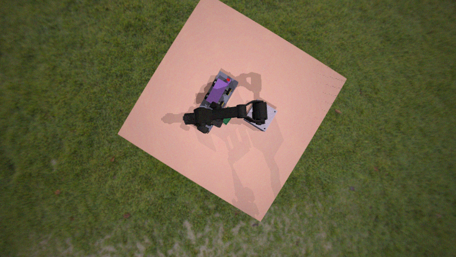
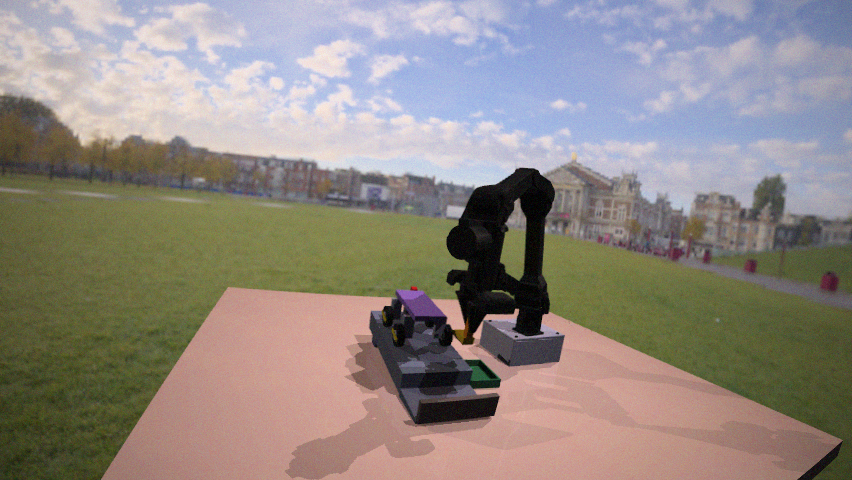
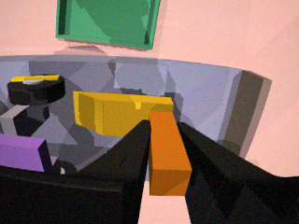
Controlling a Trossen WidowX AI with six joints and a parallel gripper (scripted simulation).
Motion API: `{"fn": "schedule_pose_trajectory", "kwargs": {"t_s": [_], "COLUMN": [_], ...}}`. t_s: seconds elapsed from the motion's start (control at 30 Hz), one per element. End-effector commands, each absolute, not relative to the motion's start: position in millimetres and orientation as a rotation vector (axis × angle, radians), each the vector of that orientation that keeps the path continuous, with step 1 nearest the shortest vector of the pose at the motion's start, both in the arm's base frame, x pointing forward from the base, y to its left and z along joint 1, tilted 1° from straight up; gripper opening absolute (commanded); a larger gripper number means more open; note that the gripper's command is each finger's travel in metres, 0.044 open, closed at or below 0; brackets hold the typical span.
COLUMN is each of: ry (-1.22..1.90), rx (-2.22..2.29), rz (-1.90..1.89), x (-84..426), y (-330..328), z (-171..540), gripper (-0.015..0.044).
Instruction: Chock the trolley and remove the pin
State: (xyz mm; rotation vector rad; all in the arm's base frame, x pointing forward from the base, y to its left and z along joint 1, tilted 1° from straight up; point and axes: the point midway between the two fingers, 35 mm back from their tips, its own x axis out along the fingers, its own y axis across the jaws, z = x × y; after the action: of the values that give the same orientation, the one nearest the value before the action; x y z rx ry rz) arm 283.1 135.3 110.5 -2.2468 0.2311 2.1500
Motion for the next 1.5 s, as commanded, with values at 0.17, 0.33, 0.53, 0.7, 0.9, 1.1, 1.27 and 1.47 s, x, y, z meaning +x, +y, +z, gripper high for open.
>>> {"fn": "schedule_pose_trajectory", "kwargs": {"t_s": [0.17,0.33,0.53,0.7,0.9,1.1,1.27,1.47], "ry": [0.239,0.239,0.239,0.239,0.24,0.24,0.241,0.241], "rx": [-2.243,-2.243,-2.243,-2.243,-2.243,-2.244,-2.244,-2.244], "rz": [2.168,2.168,2.168,2.169,2.169,2.169,2.169,2.169], "x": [284,285,285,284,284,285,286,286], "y": [133,132,129,128,124,118,113,107], "z": [86,74,59,54,56,58,59,60], "gripper": [0.0,0.0,0.0,0.0,0.0,0.0,0.0,0.0]}}
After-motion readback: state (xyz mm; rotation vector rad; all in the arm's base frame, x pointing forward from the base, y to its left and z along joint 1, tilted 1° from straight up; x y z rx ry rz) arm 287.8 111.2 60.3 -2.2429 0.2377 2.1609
